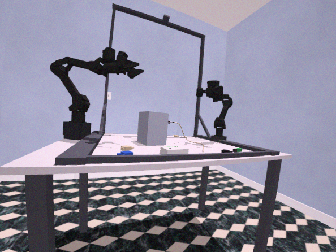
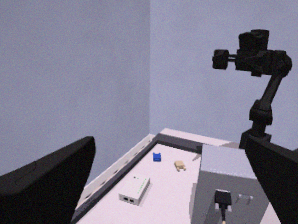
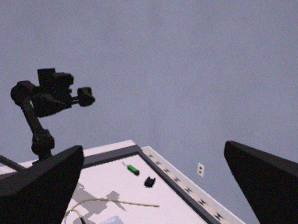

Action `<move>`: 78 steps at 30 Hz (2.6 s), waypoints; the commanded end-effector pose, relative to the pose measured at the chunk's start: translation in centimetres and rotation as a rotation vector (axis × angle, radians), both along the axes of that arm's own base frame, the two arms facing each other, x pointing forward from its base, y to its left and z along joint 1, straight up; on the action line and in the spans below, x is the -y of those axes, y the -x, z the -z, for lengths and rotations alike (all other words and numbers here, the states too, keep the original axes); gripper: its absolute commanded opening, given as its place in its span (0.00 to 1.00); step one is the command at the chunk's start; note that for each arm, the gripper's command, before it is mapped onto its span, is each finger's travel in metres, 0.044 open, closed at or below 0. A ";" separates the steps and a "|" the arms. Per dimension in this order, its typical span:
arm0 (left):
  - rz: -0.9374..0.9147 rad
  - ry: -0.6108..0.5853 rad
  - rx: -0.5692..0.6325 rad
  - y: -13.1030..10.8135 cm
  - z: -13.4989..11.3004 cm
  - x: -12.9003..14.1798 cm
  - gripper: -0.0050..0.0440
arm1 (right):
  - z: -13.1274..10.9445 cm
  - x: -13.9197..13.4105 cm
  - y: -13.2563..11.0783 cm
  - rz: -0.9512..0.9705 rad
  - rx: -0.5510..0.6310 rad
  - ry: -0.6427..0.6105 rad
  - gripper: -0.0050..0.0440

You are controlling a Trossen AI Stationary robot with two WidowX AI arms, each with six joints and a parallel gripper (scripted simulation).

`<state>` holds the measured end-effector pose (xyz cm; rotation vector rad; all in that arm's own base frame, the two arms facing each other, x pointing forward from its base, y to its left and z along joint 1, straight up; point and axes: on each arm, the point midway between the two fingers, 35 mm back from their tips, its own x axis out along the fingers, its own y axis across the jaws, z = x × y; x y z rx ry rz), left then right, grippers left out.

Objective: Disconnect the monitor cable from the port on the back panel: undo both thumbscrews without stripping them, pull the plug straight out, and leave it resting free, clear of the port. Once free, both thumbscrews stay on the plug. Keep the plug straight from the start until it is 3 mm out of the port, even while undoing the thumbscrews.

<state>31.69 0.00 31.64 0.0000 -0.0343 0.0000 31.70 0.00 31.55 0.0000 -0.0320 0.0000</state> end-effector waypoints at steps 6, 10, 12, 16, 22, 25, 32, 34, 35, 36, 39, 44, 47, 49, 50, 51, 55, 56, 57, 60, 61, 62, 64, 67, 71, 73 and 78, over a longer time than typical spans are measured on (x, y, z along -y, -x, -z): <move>0.000 0.000 0.016 0.1 -0.6 0.0 1.00 | -0.7 0.0 0.1 0.000 0.018 0.000 1.00; 0.000 0.000 0.016 0.1 -0.6 0.0 1.00 | -0.7 0.0 0.1 0.000 0.018 0.000 1.00; 0.000 0.000 0.016 0.1 -0.6 0.0 1.00 | -0.7 0.0 0.1 0.000 0.018 0.000 1.00; 0.000 0.000 0.016 0.1 -0.6 0.0 1.00 | -0.7 0.0 0.1 0.000 0.018 0.000 1.00; 0.002 0.000 0.014 0.0 -0.6 0.1 1.00 | -0.8 0.2 0.2 0.000 0.018 0.000 1.00; 0.009 0.000 0.011 -0.3 -0.4 0.2 1.00 | -1.0 0.6 0.4 0.000 0.017 0.002 1.00; 0.045 -0.002 -0.009 -2.1 0.6 1.3 1.00 | -2.0 3.0 1.7 0.000 0.012 0.009 1.00; 0.045 -0.002 -0.009 -2.1 0.6 1.3 1.00 | -2.0 3.0 1.7 0.000 0.012 0.009 1.00; 0.052 -0.002 -0.013 -2.5 0.9 1.6 1.00 | -2.2 3.4 2.1 0.000 0.010 0.010 1.00; 0.061 -0.003 -0.018 -2.9 1.2 1.9 1.00 | -2.4 3.9 2.5 0.000 0.009 0.011 1.00; 0.088 -0.004 -0.033 -4.2 2.1 2.8 1.00 | -3.1 5.2 3.9 0.000 0.004 0.015 1.00; 0.141 -0.008 -0.062 -6.5 4.3 4.7 1.00 | -4.3 6.9 7.1 0.000 -0.006 0.018 1.00; 0.175 -0.011 -0.080 -7.8 5.8 6.1 1.00 | -4.9 7.3 9.1 0.000 -0.012 0.019 1.00; 0.197 -0.013 -0.092 -8.5 6.9 6.9 1.00 | -5.3 7.3 10.5 0.000 -0.016 0.018 1.00; 0.197 -0.013 -0.092 -8.5 6.9 6.9 1.00 | -5.3 7.3 10.5 0.000 -0.016 0.018 1.00; 0.197 -0.013 -0.092 -8.5 6.9 6.9 1.00 | -5.3 7.3 10.5 0.000 -0.016 0.018 1.00; 0.238 -0.017 -0.115 -9.8 9.0 8.7 1.00 | -5.9 6.7 12.8 0.000 -0.023 0.015 1.00; 0.247 -0.018 -0.120 -10.0 9.5 9.1 1.00 | -6.0 6.5 13.3 0.000 -0.024 0.014 1.00; 0.256 -0.019 -0.125 -10.3 10.0 9.4 1.00 | -6.2 6.2 13.7 0.000 -0.025 0.013 1.00; 0.279 -0.022 -0.138 -10.8 11.3 10.4 1.00 | -6.4 5.5 14.7 0.000 -0.028 0.011 1.00; 0.285 -0.022 -0.141 -11.0 11.7 10.7 1.00 | -6.5 5.3 14.9 0.000 -0.029 0.010 1.00; 0.291 -0.023 -0.145 -11.1 12.0 11.0 1.00 | -6.6 5.0 15.2 0.000 -0.029 0.009 1.00; 0.301 -0.024 -0.150 -11.3 12.6 11.4 1.00 | -6.6 4.6 15.5 0.000 -0.030 0.008 1.00; 0.308 -0.025 -0.154 -11.4 13.0 11.7 1.00 | -6.7 4.3 15.7 0.000 -0.030 0.007 1.00; 0.314 -0.026 -0.157 -11.5 13.4 12.0 1.00 | -6.8 4.0 15.9 0.000 -0.031 0.006 1.00; 0.316 -0.026 -0.158 -11.5 13.5 12.1 1.00 | -6.8 4.0 15.9 0.000 -0.031 0.006 1.00; 0.316 -0.027 -0.159 -11.5 13.5 12.1 1.00 | -6.8 3.9 15.9 0.000 -0.031 0.005 1.00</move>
